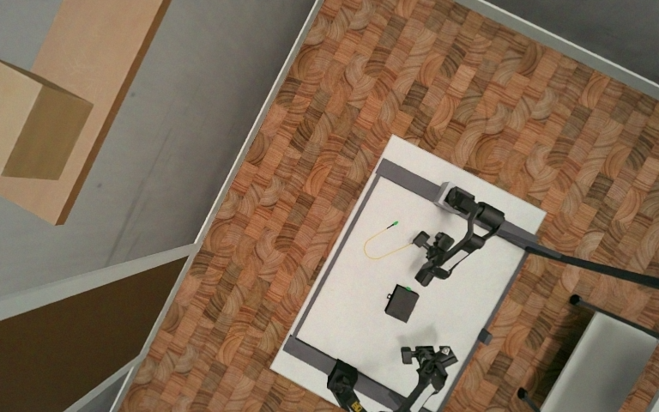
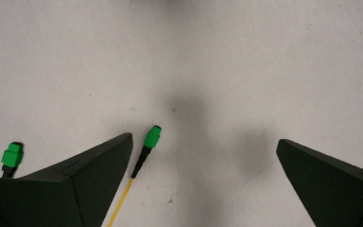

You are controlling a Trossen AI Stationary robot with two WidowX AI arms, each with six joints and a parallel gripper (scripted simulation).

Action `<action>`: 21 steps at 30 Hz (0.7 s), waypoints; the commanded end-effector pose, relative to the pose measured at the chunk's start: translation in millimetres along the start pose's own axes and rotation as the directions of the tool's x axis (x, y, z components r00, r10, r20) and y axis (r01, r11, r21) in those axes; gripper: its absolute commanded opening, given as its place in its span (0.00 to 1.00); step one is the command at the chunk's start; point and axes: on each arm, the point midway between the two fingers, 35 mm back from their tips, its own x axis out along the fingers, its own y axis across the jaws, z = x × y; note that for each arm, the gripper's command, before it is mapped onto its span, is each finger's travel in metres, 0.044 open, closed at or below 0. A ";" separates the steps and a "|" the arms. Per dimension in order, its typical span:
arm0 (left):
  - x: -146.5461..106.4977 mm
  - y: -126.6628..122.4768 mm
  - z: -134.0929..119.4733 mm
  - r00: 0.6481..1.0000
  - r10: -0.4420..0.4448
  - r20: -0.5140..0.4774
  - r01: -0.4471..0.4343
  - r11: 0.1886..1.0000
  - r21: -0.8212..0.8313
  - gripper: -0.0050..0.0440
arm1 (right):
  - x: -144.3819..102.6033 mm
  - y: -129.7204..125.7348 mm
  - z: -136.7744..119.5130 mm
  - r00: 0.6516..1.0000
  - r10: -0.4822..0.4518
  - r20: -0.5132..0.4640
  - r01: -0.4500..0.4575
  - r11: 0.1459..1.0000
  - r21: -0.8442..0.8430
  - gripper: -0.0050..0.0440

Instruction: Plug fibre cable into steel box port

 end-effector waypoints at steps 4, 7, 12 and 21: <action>-7.7 4.1 -0.4 1.000 0.022 -0.010 -0.022 1.000 0.004 0.10 | -4.9 -1.2 -2.3 1.000 -0.004 -0.021 0.004 1.000 -0.003 1.00; -7.7 4.1 -0.4 1.000 0.022 -0.010 -0.022 1.000 0.004 0.10 | -4.9 -1.2 -2.3 1.000 -0.004 -0.021 0.004 1.000 -0.003 1.00; -7.7 4.1 -0.4 1.000 0.022 -0.010 -0.022 1.000 0.004 0.10 | -4.9 -1.2 -2.3 1.000 -0.004 -0.021 0.004 1.000 -0.003 1.00; -11.2 2.1 -3.3 0.999 0.035 -0.022 -0.036 0.999 -0.027 0.10 | -3.9 -1.0 -1.8 1.000 -0.008 -0.023 0.008 1.000 0.022 1.00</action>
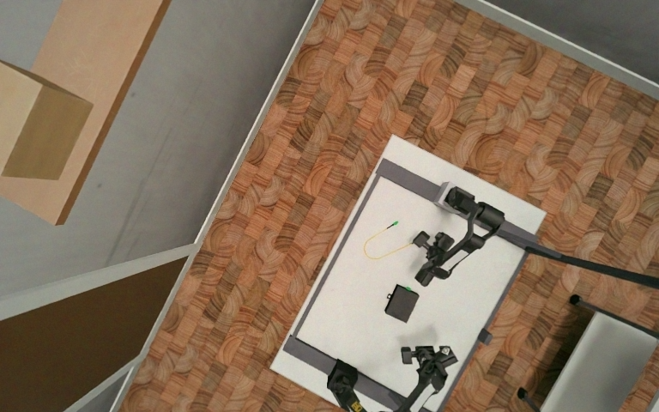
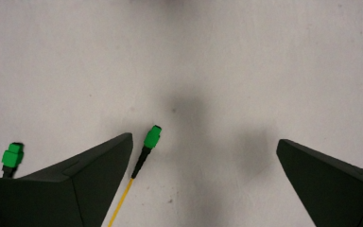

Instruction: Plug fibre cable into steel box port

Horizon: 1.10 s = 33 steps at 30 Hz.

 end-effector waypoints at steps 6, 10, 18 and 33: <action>-18.4 2.8 -28.2 0.988 0.121 -0.095 -0.142 0.953 -0.266 0.10 | -2.7 -1.4 -6.0 0.998 -0.032 -0.060 0.044 0.974 0.221 1.00; -25.1 2.1 -46.5 0.972 0.180 -0.152 -0.229 0.873 -0.430 0.09 | -1.4 -1.9 -9.3 0.996 -0.044 -0.082 0.070 0.935 0.348 1.00; -38.3 -1.5 -75.2 0.931 0.266 -0.249 -0.364 0.669 -0.648 0.00 | 0.7 -2.1 -14.0 0.992 -0.062 -0.114 0.113 0.843 0.526 1.00; -70.4 -17.3 -126.1 0.809 0.387 -0.442 -0.515 0.105 -0.850 0.00 | 4.6 -2.9 -23.4 0.979 -0.098 -0.178 0.202 0.547 0.812 1.00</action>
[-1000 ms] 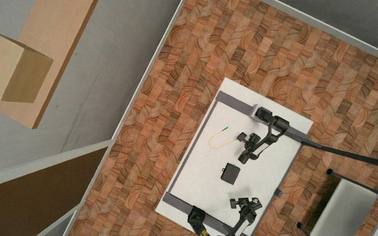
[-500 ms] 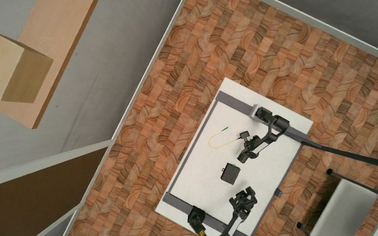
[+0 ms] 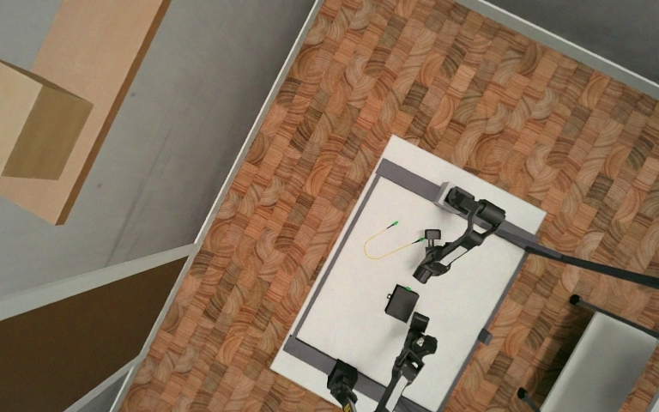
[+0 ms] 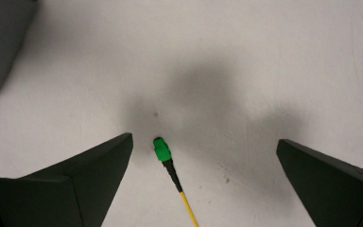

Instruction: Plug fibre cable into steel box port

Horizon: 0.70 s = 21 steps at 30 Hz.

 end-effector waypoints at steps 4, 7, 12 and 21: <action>-21.6 34.8 -15.2 0.982 0.189 0.028 -0.169 0.929 -0.329 0.00 | -1.7 -5.9 -3.5 0.997 -0.070 -0.024 0.074 0.961 0.268 1.00; -28.0 45.6 -23.0 0.968 0.248 0.032 -0.207 0.869 -0.450 0.00 | -0.5 -7.9 -4.9 0.995 -0.091 -0.028 0.095 0.919 0.383 1.00; -40.3 62.7 -37.0 0.938 0.346 0.033 -0.248 0.732 -0.635 0.00 | 1.7 -11.5 -7.9 0.991 -0.130 -0.037 0.127 0.799 0.588 1.00; -56.7 80.2 -53.6 0.891 0.453 0.027 -0.249 0.537 -0.806 0.00 | 4.3 -16.5 -12.0 0.981 -0.188 -0.049 0.146 0.548 0.823 1.00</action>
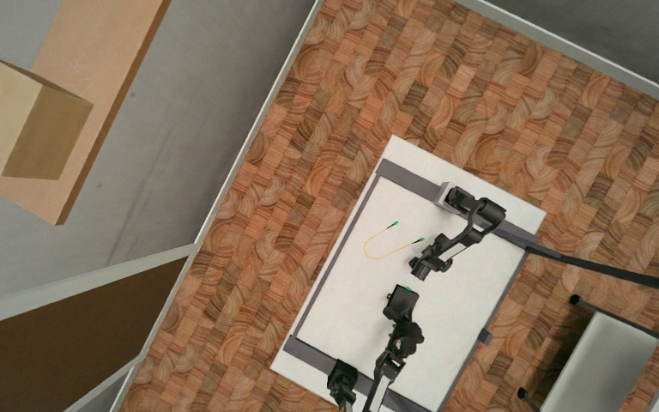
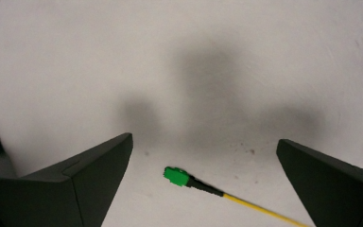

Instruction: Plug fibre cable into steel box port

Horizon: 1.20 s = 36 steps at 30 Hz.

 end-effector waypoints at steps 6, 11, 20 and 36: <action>-17.9 30.6 12.2 0.988 0.109 0.109 -0.079 0.965 -0.250 0.00 | -0.8 -8.9 2.4 0.995 -0.093 0.041 0.068 0.905 0.420 1.00; -20.0 34.9 12.7 0.985 0.123 0.122 -0.084 0.954 -0.289 0.00 | 0.1 -10.9 2.7 0.992 -0.111 0.052 0.065 0.841 0.537 1.00; -19.9 39.0 10.4 0.982 0.137 0.128 -0.086 0.937 -0.337 0.00 | 2.4 -17.5 3.4 0.981 -0.169 0.093 0.015 0.546 0.837 1.00; -19.1 38.7 14.3 0.982 0.133 0.134 -0.082 0.940 -0.332 0.00 | 3.6 -26.8 4.4 0.955 -0.255 0.151 -0.167 -0.041 0.985 1.00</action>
